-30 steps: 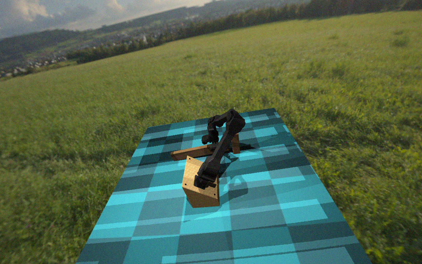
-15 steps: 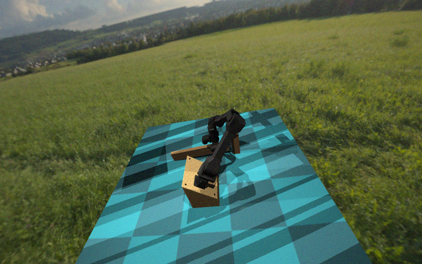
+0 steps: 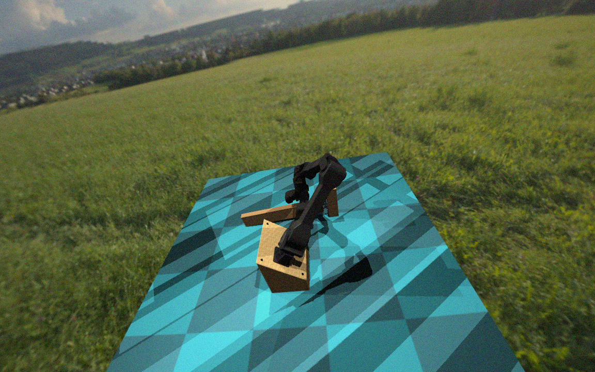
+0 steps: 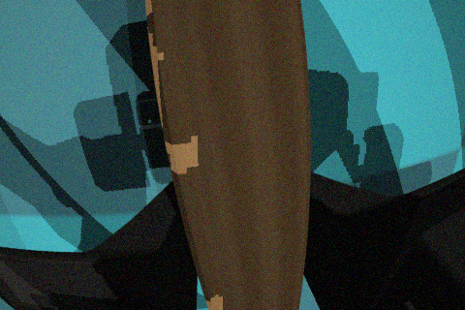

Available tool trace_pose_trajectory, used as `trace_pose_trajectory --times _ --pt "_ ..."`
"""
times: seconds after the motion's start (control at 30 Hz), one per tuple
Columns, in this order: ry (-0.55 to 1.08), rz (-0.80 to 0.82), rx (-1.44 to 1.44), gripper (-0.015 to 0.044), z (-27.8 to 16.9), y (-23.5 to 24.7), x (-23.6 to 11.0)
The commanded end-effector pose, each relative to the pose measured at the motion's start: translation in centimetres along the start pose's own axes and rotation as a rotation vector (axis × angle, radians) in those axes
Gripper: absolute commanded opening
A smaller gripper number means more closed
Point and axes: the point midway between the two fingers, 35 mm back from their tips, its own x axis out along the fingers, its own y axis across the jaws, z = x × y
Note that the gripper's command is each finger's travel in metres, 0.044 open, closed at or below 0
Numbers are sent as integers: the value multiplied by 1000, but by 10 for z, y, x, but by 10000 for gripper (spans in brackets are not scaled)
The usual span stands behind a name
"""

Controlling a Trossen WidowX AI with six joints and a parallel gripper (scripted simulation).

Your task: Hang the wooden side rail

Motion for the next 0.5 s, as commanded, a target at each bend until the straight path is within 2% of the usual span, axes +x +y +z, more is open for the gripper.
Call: trace_pose_trajectory --times 0.0,0.47 --pt "2 -10 2 0 -3 -3 -3" --pt "2 -10 1 0 -5 -2 -3"
